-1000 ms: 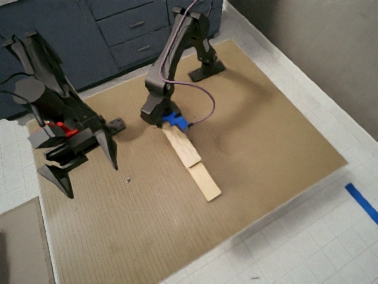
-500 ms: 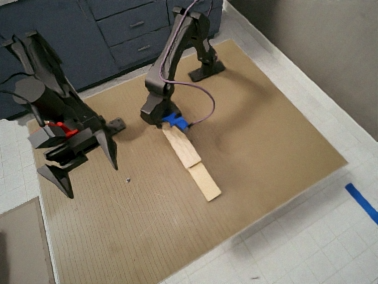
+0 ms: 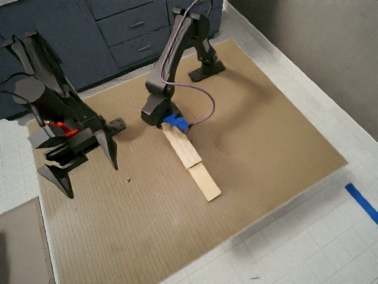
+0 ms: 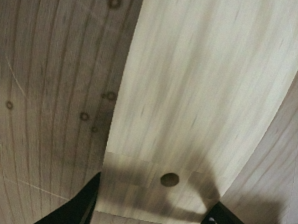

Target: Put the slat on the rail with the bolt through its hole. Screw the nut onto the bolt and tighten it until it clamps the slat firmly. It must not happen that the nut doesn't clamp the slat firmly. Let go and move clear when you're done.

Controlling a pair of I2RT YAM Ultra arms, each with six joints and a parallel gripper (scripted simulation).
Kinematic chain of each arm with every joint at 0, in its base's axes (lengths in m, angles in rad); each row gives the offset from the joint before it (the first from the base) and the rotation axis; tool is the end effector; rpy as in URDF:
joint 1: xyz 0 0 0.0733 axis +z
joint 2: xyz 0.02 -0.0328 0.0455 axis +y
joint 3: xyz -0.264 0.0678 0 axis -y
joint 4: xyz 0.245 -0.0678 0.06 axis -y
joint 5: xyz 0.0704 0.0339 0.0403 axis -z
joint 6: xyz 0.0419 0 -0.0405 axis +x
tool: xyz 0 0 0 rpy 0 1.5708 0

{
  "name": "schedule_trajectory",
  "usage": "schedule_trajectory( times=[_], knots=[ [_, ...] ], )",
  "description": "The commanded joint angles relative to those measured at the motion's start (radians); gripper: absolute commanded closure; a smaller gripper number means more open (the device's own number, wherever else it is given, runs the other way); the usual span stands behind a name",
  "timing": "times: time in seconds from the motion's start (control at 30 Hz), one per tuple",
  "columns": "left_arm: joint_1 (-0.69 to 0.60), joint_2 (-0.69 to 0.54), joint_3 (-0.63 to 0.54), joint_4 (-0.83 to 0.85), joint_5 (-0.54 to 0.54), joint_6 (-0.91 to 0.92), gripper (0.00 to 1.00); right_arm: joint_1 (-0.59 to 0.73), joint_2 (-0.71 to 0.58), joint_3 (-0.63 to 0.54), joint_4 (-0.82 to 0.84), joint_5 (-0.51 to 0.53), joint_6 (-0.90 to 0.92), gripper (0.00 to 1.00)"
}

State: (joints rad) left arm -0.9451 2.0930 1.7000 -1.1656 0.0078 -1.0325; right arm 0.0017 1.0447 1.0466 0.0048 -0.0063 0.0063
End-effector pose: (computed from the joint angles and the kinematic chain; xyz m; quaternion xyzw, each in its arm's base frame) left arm 0.2362 -0.3255 0.1969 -0.0437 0.9990 -0.0072 0.0001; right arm 0.2446 0.0018 0.4081 -0.0006 0.7047 0.0051 0.7095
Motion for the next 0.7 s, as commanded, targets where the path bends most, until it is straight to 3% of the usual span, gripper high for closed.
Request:
schedule_trajectory(
  times=[0.0, 0.67],
  knots=[
    [0.003, 0.013, -0.022, 0.035, -0.008, -0.003, 0.28, -0.002, 0.0, 0.006, 0.0, 0.006, -0.006, 0.0],
    [0.003, 0.024, -0.055, 0.075, -0.008, -0.004, 0.28, -0.002, 0.0, 0.006, 0.0, 0.006, -0.006, 0.0]
  ],
)
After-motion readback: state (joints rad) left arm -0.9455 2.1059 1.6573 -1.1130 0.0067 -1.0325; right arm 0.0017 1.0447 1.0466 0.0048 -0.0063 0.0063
